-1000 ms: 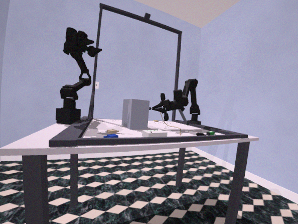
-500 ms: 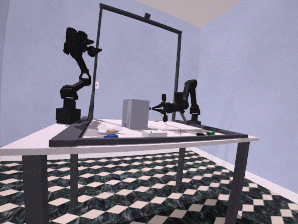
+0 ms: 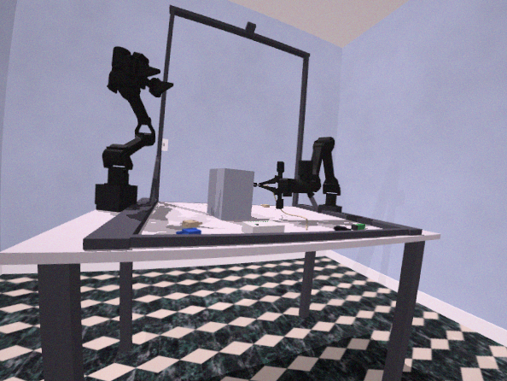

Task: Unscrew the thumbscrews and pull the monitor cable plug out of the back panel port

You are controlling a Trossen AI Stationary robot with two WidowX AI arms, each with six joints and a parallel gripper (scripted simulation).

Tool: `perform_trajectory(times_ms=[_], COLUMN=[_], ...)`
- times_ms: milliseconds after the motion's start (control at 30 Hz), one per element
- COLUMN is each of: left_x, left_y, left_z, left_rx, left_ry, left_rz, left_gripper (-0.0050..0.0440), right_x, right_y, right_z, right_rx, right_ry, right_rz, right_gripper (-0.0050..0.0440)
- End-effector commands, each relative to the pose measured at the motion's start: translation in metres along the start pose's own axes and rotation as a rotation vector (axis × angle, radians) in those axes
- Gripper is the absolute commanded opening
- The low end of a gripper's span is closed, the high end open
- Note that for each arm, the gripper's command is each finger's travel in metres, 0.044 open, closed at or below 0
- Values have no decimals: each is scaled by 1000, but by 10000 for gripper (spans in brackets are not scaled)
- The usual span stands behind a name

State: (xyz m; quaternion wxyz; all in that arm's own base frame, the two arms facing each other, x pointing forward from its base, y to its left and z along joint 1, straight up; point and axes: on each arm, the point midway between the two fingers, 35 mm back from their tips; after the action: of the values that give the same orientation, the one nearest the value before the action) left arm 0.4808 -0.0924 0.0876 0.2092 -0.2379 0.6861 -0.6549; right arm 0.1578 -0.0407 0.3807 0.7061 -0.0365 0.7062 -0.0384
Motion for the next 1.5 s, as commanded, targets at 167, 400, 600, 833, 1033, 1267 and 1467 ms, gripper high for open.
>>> perform_trajectory(times_ms=[167,400,600,833,1033,1267,1467], left_x=[-1,-1,-1,-1,-1,-3,-6], left_y=[-9,-9,-9,-9,-9,-10,-22], left_z=[1,1,1,1,1,2,7], left_rx=[58,58,58,58,58,41,-63], left_ry=[3,3,3,3,3,-9,-57], left_rz=[-44,-44,-44,-44,-44,-14,196], left_gripper=[0,144,240,408,440,440,440], right_x=[-3,-3,-3,-3,-3,-3,-3], right_y=[1,1,1,1,1,1,1], right_z=[0,0,0,0,0,0,0], right_rx=[-3,-3,-3,-3,-3,-3,-3], right_ry=[-1,-1,-1,-1,-1,-1,-1], right_rz=[-4,-4,-4,-4,-4,-4,-4], right_gripper=[440,440,440,440,440,440,440])
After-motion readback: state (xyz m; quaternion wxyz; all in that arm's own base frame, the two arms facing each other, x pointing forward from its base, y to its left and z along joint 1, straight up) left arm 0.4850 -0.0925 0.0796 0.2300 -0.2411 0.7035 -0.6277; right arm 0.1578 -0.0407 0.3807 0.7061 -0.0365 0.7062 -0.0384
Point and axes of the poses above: on each arm, the point midway between the two fingers, 35 mm back from their tips, its own z axis out along the fingers, its own y axis across the jaws, x = y × z, and after that the axes turned 6 degrees about -z, right-handed
